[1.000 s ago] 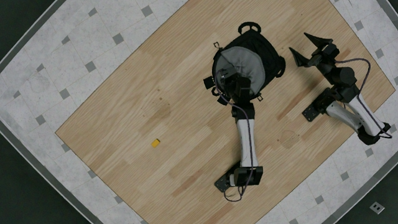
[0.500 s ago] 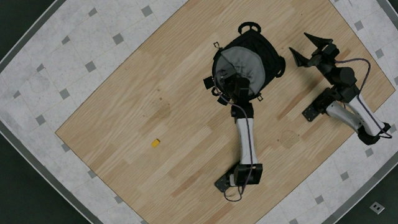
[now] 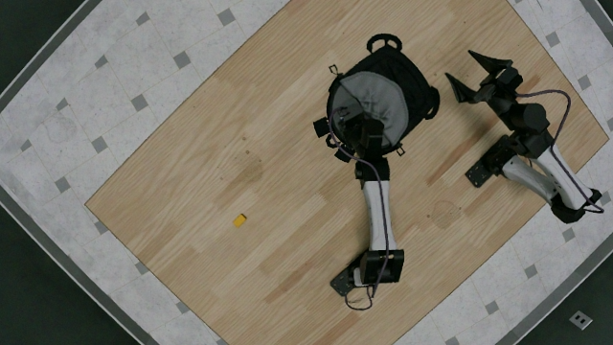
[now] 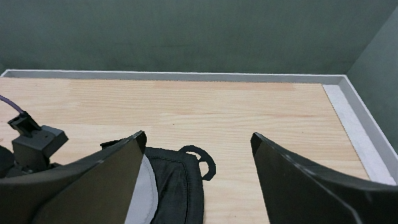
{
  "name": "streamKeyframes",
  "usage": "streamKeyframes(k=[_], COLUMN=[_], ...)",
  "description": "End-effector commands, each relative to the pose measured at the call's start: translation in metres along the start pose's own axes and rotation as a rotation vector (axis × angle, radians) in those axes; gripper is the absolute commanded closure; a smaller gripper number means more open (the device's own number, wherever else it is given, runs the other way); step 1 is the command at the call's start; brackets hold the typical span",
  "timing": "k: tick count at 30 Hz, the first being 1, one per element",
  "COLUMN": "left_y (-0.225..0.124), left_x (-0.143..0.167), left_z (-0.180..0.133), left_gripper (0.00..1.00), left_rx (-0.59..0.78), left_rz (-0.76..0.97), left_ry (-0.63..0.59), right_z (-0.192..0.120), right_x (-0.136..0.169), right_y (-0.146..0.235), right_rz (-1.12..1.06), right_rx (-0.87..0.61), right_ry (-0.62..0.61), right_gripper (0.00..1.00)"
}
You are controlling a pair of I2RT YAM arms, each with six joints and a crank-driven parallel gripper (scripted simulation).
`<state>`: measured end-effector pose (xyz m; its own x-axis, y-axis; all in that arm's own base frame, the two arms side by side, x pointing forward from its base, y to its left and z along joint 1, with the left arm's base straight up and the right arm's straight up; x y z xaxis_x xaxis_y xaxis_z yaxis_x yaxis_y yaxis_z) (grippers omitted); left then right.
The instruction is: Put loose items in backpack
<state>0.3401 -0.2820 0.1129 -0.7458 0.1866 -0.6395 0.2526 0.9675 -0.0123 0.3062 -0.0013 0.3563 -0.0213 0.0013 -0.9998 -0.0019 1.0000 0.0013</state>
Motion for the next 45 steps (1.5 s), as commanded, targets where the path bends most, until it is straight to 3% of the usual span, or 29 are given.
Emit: streamKeyframes(k=[1,31,45], left_y=[0.001,0.004,0.004], left_x=[0.005,0.016,0.008], left_z=[0.008,0.014,0.001], left_gripper=[0.82,0.82,0.82], left_rx=[-0.002,-0.009,0.005], left_rz=[0.004,0.011,0.001], left_ry=[0.005,0.028,-0.001], right_z=[-0.001,-0.001,-0.001], right_x=[-0.004,-0.004,-0.004], right_y=[0.000,0.000,0.000], right_rz=[-0.002,-0.002,-0.002], right_rx=[-0.002,-0.002,-0.002], right_ry=[-0.014,-0.014,-0.014], right_gripper=[0.10,0.10,0.10])
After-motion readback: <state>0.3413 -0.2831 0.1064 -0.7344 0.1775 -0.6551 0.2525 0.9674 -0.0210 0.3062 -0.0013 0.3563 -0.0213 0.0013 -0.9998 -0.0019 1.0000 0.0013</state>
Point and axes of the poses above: on each arm, the point where the finger pads meet when closed, its own z axis out along the fingers, its own y axis across the jaws, x = y × z, the point moved 8 cm from there along -z, back along the fingers, and after that the axes turned 1 degree about -z, right-handed, at the moved point
